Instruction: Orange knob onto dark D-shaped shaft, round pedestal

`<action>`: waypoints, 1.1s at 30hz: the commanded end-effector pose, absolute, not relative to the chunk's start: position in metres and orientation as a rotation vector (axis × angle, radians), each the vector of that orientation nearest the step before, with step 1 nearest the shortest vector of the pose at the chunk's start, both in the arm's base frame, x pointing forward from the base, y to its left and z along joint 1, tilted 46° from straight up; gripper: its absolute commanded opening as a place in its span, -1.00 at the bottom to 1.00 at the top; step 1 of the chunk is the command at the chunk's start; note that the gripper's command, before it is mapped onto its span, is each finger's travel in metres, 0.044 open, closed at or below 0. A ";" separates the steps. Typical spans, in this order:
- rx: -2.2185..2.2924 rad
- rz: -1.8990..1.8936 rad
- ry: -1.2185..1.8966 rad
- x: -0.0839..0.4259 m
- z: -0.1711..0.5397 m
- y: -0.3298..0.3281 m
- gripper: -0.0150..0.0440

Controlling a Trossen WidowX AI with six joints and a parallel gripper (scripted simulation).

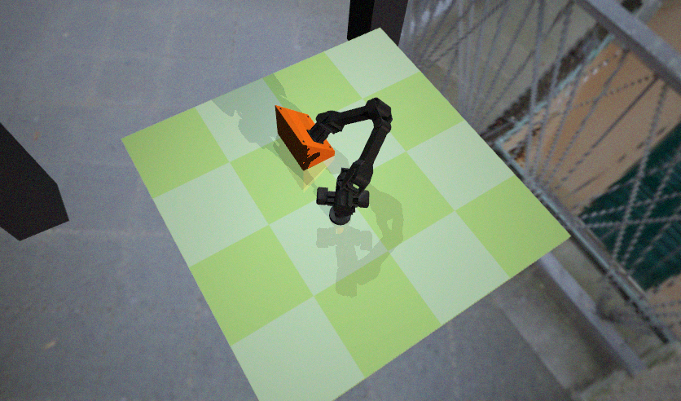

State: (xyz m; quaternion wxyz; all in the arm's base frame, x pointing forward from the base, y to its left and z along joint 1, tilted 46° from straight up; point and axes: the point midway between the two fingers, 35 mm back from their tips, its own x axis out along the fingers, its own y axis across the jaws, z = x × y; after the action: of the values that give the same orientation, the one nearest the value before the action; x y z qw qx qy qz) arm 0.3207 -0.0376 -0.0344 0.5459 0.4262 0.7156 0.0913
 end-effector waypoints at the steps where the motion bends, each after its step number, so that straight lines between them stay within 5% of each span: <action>1: 1.017 0.209 1.696 0.319 -0.035 -0.038 -0.49; 33: 1.171 0.031 1.744 0.320 -0.032 -0.040 -0.49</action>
State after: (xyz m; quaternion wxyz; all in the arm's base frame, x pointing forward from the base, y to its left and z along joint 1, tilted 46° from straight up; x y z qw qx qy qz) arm 0.3157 -0.0370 -0.0327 0.5048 0.4715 0.7224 0.0317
